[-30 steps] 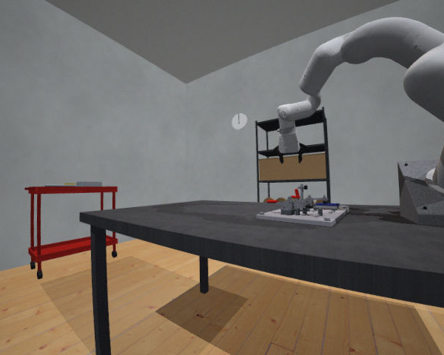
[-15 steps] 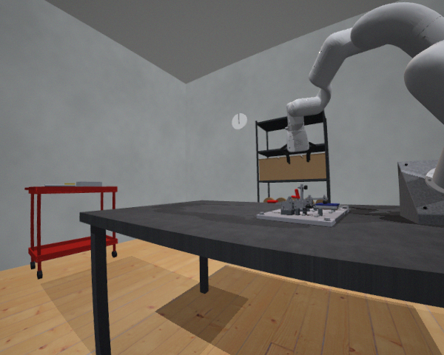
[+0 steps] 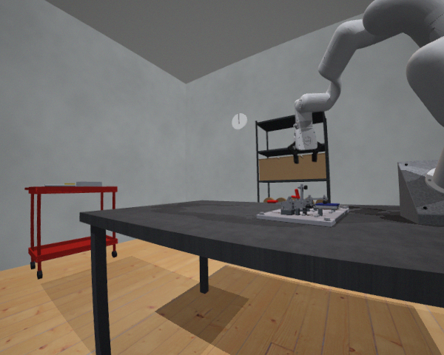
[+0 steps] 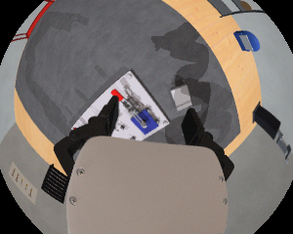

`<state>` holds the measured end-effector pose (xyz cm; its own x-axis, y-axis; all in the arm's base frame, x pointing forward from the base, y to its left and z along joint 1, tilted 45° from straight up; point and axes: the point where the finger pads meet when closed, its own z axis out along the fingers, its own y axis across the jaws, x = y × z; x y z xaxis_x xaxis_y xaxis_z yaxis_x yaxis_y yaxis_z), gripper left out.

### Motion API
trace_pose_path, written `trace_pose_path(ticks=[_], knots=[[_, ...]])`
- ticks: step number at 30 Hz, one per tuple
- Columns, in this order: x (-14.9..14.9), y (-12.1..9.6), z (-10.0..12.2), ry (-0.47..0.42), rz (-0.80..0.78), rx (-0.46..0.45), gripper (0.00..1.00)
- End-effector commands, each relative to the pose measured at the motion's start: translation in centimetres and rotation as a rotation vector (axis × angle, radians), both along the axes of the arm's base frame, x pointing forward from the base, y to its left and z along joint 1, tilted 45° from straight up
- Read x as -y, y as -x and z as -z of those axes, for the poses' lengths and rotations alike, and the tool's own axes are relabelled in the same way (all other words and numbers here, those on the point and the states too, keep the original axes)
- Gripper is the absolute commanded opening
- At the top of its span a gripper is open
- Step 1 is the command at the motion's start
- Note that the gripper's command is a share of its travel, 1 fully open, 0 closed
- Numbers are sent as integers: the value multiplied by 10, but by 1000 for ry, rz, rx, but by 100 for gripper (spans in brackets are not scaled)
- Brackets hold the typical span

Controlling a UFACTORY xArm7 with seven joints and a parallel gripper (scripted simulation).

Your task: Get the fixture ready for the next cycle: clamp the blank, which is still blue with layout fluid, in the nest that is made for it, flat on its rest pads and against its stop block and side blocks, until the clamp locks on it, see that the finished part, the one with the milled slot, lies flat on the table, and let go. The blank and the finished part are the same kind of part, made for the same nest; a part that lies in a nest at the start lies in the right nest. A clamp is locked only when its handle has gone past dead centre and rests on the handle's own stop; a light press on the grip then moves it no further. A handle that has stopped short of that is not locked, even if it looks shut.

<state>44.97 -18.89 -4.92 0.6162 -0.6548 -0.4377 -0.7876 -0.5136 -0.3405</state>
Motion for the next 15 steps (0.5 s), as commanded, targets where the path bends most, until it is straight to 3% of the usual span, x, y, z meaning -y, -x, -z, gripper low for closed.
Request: trace_pose_path(ticks=[1,6,10,15], knots=[[-9,14,-10,-36,-99,69,100],[-22,31,-20,-79,-215,149,100],[-22,31,-20,-79,-215,149,100],[-39,54,-33,-131,-366,259,100]])
